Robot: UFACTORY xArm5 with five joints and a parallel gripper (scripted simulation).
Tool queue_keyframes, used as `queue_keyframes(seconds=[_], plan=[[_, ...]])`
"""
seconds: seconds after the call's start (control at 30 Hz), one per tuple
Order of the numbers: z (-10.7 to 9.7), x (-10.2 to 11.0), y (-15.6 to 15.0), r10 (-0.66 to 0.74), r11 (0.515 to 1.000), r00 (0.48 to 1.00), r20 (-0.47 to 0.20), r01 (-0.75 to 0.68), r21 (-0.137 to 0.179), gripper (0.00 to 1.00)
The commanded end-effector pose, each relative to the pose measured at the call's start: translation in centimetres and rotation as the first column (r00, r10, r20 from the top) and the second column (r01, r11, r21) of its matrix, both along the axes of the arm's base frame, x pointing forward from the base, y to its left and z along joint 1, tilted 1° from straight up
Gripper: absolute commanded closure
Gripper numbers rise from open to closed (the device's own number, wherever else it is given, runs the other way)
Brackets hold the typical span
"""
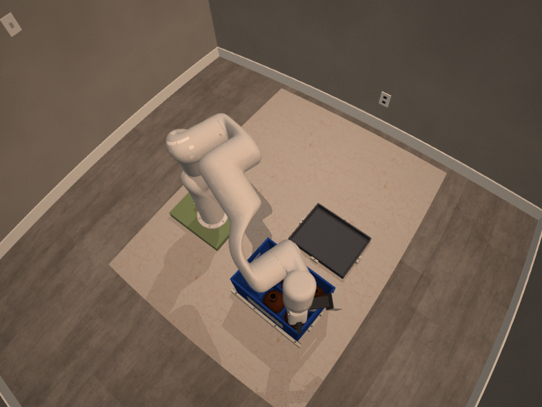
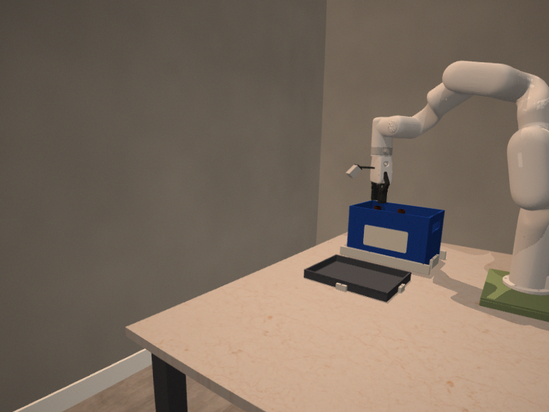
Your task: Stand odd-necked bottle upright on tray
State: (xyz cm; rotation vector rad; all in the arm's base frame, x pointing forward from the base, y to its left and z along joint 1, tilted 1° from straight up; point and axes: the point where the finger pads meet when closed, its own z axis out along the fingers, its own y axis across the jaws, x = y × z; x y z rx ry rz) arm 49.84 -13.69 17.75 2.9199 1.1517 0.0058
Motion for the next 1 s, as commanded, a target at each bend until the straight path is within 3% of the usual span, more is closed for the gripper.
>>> queue_keyframes(seconds=[0.0, 0.97], plan=[[0.1, 0.1, 0.0, 0.000, 1.000, 1.000, 0.004, 0.000, -0.001, 0.35], [-2.1, 0.1, 0.0, 0.000, 1.000, 1.000, 0.004, 0.000, -0.001, 0.35]])
